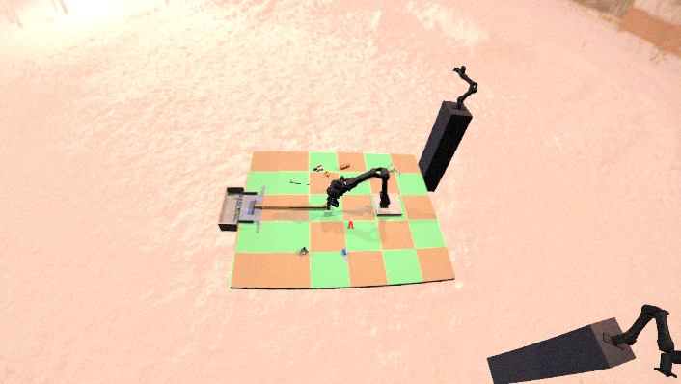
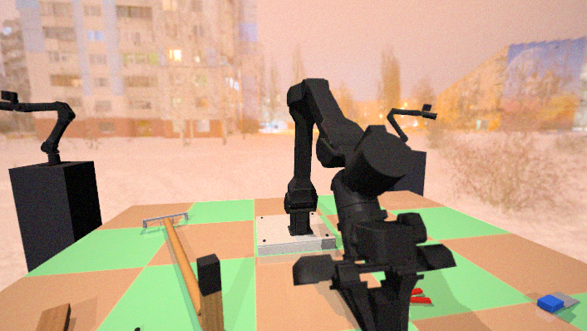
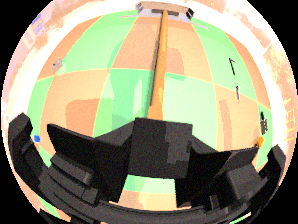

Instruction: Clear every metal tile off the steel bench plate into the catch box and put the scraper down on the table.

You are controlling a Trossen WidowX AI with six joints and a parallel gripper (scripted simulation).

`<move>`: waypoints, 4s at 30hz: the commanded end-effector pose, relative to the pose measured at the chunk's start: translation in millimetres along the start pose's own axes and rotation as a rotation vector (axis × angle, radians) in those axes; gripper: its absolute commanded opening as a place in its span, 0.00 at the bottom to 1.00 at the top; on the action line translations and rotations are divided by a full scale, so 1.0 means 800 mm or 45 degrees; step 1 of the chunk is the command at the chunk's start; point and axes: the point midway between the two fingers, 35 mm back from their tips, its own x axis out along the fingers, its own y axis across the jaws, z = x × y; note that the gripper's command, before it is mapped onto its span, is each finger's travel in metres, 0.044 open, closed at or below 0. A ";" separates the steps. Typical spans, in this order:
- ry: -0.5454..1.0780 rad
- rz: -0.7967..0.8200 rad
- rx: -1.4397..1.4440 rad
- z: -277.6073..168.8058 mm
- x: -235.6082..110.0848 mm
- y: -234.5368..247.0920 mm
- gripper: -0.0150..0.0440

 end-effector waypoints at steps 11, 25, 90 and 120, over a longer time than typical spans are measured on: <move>-0.018 -0.004 0.007 0.030 0.012 0.000 0.25; -0.020 -0.004 0.007 0.052 0.026 0.001 0.25; -0.014 -0.002 0.004 0.102 0.071 0.004 0.25; -0.016 -0.003 0.004 0.070 0.028 0.005 0.25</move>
